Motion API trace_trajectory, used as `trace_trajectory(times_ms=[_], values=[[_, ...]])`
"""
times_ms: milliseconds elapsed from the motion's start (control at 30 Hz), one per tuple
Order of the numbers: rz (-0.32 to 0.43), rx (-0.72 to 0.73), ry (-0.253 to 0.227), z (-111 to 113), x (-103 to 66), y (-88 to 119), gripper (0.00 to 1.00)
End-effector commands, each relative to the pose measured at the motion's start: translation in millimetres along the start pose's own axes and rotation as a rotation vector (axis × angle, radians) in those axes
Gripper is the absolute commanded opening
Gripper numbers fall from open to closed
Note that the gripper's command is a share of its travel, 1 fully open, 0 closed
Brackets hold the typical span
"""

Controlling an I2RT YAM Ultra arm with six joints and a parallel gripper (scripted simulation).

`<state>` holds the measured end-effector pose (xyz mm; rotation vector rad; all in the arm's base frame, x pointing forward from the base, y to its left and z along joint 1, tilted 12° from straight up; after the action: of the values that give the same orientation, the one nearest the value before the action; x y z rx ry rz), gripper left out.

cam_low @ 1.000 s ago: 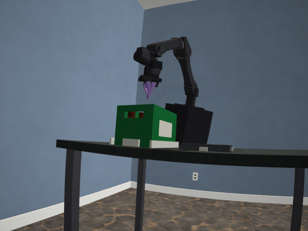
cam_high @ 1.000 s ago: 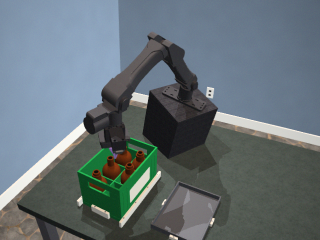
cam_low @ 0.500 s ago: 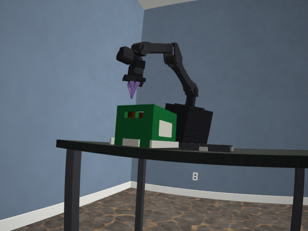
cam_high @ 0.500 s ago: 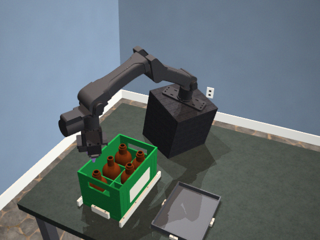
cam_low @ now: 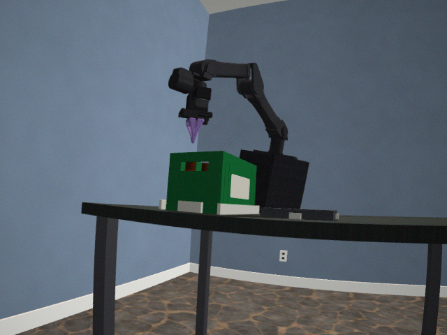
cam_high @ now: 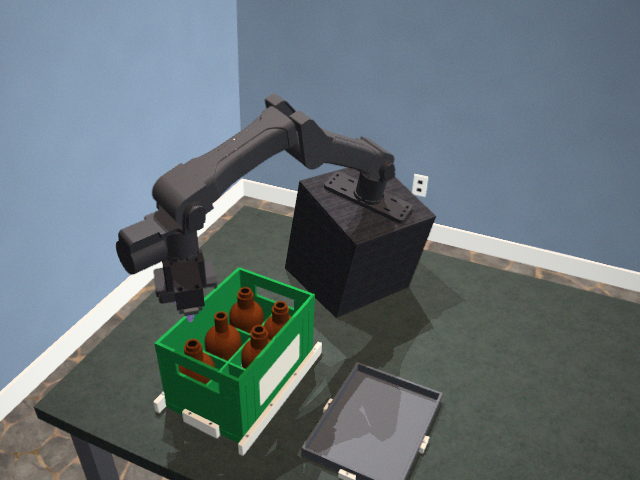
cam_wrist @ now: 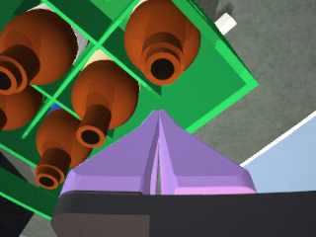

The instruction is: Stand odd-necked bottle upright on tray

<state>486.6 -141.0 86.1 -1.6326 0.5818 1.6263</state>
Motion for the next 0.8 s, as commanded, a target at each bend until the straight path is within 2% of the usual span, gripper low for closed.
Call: trace_trajectory(times_ms=[0, 233, 267, 767], values=[[-0.021, -0.006, 0.007, -3, -12.2, -2, 0.0], [-0.021, -0.006, 0.007, -3, -12.2, -2, 0.0], [-0.04, -0.019, 0.036, 1, -28.7, -9, 0.61], [-0.04, -0.016, 0.036, 0, -29.0, -8, 0.61]])
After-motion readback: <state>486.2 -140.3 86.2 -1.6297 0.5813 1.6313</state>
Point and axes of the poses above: the point where the finger pads meet when closed, its own x axis out along the fingers, its own z axis across the jaws, y = z × x, the point moved 10 cm from there along -x, back along the fingers, and after that the axes turned 5 degrees about x, right-handed, at the moved point
